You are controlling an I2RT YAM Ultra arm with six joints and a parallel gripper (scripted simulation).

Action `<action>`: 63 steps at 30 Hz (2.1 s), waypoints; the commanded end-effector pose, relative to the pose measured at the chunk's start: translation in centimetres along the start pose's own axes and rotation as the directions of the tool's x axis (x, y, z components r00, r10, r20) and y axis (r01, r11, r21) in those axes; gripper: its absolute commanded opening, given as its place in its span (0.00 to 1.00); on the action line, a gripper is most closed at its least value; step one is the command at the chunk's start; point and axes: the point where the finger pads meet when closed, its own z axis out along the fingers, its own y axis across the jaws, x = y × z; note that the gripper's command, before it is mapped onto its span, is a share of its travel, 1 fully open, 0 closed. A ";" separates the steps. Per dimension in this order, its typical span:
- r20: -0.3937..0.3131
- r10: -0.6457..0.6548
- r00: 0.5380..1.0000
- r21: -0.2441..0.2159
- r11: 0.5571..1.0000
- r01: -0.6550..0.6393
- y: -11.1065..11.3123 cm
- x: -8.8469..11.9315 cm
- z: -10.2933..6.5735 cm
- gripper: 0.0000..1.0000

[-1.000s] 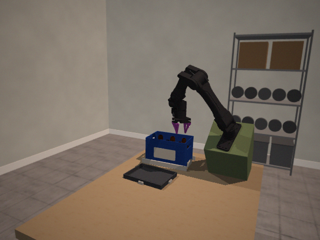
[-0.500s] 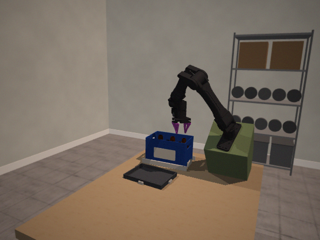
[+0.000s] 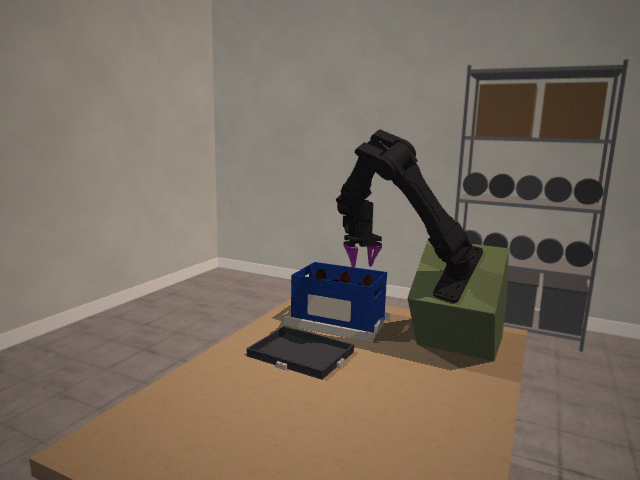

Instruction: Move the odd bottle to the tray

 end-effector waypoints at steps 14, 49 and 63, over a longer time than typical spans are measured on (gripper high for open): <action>0.047 0.004 0.999 -0.013 1.000 -0.003 0.1 -1.0 -0.5 0.61; 0.032 0.017 0.999 -0.013 1.000 -0.017 -0.1 -0.9 3.4 0.61; 0.037 0.007 0.999 -0.013 1.000 -0.006 0.2 -0.9 3.6 0.61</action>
